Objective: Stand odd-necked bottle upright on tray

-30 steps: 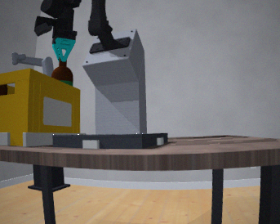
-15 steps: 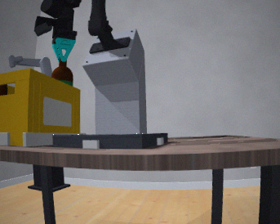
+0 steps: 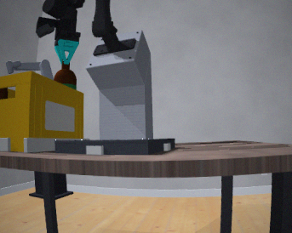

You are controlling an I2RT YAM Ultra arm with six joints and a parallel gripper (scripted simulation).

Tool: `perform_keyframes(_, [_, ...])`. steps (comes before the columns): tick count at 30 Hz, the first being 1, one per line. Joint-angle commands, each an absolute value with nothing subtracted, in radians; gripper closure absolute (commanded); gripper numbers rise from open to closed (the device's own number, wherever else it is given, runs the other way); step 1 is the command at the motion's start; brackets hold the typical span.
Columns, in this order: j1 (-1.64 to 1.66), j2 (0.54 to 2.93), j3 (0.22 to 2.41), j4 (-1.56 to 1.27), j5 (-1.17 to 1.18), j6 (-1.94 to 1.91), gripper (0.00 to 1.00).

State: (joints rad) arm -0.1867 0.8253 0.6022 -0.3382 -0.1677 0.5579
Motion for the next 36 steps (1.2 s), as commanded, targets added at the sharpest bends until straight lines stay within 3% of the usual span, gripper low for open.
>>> perform_keyframes(1, [-0.204,0.782,0.637,-0.362,-0.171,0.55,1.0])
perform_keyframes(36, [-0.245,0.67,0.686,-0.527,-0.207,0.528,1.0])
